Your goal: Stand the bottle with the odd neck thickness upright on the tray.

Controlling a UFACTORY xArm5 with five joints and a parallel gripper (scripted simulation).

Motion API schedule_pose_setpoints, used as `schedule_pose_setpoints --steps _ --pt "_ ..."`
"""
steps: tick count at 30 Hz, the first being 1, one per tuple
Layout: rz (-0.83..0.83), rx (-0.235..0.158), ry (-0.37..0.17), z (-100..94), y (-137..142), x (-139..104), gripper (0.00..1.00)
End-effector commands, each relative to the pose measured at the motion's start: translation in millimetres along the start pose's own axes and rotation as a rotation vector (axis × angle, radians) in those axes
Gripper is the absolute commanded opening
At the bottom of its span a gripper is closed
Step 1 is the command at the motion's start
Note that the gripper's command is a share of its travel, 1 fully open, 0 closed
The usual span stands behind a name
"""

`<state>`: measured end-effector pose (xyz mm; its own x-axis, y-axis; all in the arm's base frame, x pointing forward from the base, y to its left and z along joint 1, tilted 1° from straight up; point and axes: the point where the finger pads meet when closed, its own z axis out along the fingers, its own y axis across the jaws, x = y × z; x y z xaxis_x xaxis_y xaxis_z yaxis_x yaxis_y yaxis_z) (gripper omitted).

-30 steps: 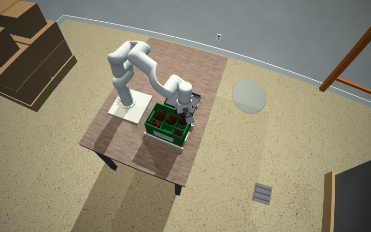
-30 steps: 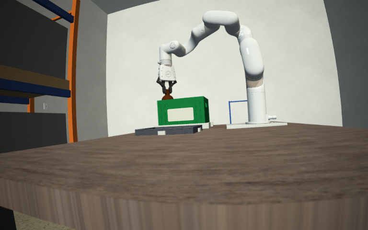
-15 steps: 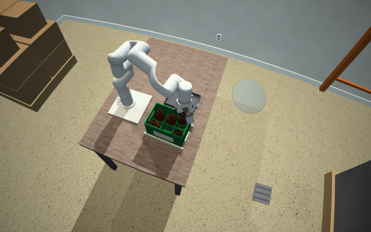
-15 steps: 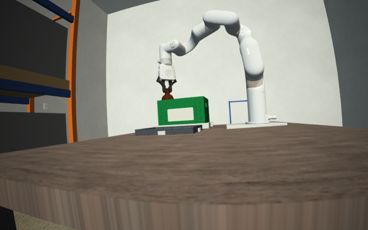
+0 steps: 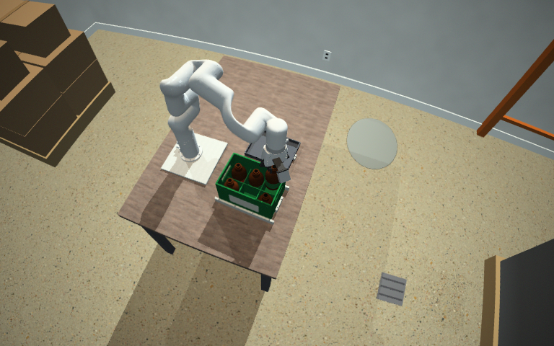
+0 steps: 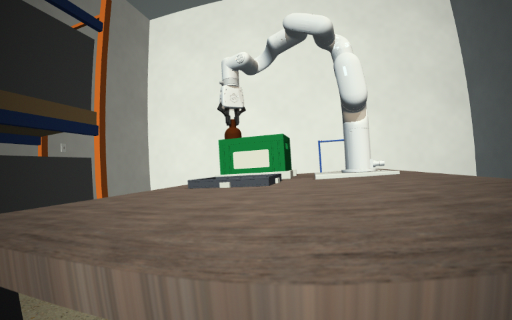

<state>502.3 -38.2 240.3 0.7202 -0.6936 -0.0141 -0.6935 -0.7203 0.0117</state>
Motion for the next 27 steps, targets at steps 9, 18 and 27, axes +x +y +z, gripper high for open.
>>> schedule_pose_setpoints --steps 9,18,27 --pt "0.0 0.003 0.003 -14.0 -1 1 0.0" --pt "0.0 0.003 0.003 -18.8 -1 1 0.0" --pt "0.0 0.003 0.003 -21.0 -1 0 0.0"
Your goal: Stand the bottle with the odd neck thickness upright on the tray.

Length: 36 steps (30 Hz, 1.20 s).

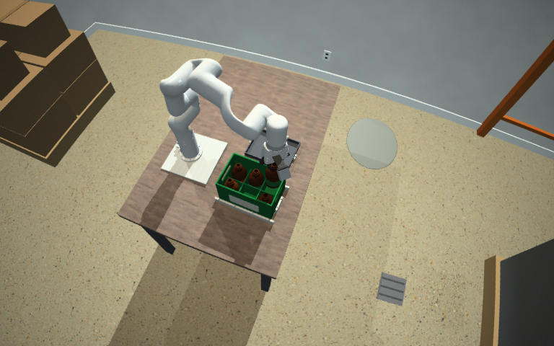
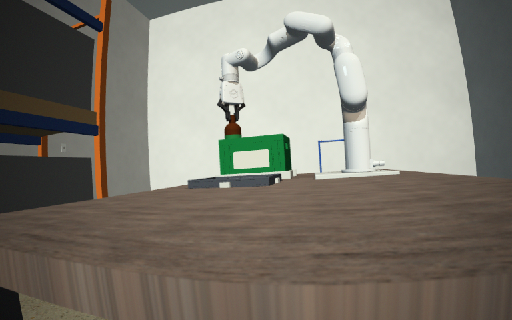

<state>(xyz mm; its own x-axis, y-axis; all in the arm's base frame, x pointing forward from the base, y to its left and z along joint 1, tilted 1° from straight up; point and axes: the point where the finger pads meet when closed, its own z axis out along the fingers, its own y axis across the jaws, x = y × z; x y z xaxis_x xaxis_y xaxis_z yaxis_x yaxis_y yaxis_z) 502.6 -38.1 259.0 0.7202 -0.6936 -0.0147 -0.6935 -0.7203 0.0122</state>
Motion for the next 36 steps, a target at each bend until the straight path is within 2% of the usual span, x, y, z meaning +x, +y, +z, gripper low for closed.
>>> schedule_pose_setpoints --steps 1,24,36 --pt "0.0 0.003 0.004 -2.3 -0.5 0.6 0.0" --pt "0.0 0.003 0.004 -3.1 -0.5 0.6 0.0" --pt "0.0 0.003 0.004 -10.6 -0.5 0.3 0.0"
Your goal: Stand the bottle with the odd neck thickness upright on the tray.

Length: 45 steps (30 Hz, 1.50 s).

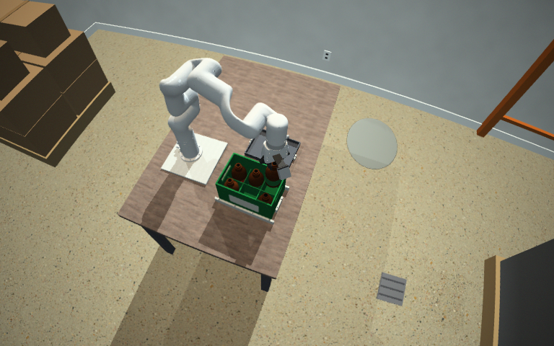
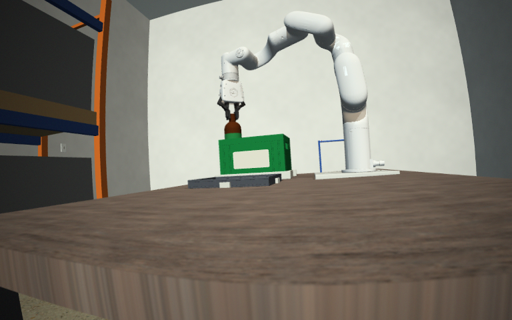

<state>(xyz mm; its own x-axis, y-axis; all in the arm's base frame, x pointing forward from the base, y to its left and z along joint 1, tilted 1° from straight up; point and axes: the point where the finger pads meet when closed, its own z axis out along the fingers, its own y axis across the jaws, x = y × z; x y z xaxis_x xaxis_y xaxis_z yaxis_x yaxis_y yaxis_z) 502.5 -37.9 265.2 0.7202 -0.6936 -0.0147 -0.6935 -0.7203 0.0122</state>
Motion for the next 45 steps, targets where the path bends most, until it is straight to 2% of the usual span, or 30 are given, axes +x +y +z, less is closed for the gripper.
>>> schedule_pose_setpoints --steps 1,29,45 --pt "0.0 0.003 0.004 -5.5 -1 1 0.0" --pt "0.0 0.003 0.004 -31.7 -1 0 0.0" --pt "0.0 0.003 0.004 -36.1 -1 0 0.0"
